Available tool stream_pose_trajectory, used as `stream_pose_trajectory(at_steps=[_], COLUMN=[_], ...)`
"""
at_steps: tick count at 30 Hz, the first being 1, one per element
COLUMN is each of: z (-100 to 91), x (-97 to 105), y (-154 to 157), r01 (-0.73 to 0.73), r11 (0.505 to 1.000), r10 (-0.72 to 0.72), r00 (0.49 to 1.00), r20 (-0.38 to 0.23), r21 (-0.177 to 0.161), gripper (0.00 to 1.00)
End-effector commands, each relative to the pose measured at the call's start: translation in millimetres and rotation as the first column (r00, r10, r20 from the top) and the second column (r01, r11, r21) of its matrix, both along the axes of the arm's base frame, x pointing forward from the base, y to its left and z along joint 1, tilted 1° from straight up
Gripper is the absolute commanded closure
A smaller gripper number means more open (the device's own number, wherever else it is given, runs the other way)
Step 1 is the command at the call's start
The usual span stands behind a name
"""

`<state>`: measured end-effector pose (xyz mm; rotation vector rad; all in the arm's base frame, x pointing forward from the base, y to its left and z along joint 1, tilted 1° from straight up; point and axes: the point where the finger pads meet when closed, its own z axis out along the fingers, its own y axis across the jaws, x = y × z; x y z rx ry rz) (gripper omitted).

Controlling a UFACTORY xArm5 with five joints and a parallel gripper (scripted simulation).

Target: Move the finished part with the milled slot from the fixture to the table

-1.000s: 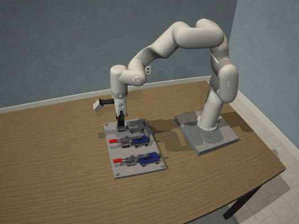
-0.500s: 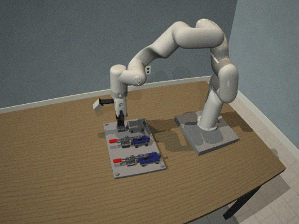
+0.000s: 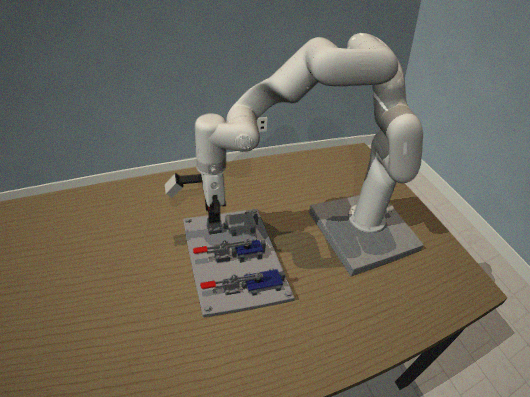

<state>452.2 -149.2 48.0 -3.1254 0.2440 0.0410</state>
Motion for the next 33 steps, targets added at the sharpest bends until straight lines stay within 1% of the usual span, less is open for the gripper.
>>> stream_pose_trajectory(at_steps=[1, 11, 13, 18, 22, 33], z=[7.4, 36.2, 36.2, 46.3, 49.0, 49.2], x=[1.7, 2.3, 2.3, 2.5, 2.5, 2.5], y=[-0.6, -0.9, -0.9, -1.0, -1.0, -1.0], r01=[0.0, 0.0, 0.0, 0.0, 0.0, 0.0], r11=[1.0, 1.0, 1.0, 1.0, 1.0, 1.0], r10=[0.0, 0.0, 0.0, 0.0, 0.0, 0.0], r00=[1.0, 1.0, 1.0, 1.0, 1.0, 1.0], r20=[0.005, 0.005, 0.005, 0.005, 0.005, 0.005], r21=[-0.002, -0.002, -0.002, -0.002, -0.002, -0.001], gripper=[0.53, 0.53, 0.53, 0.53, 0.53, 0.53])
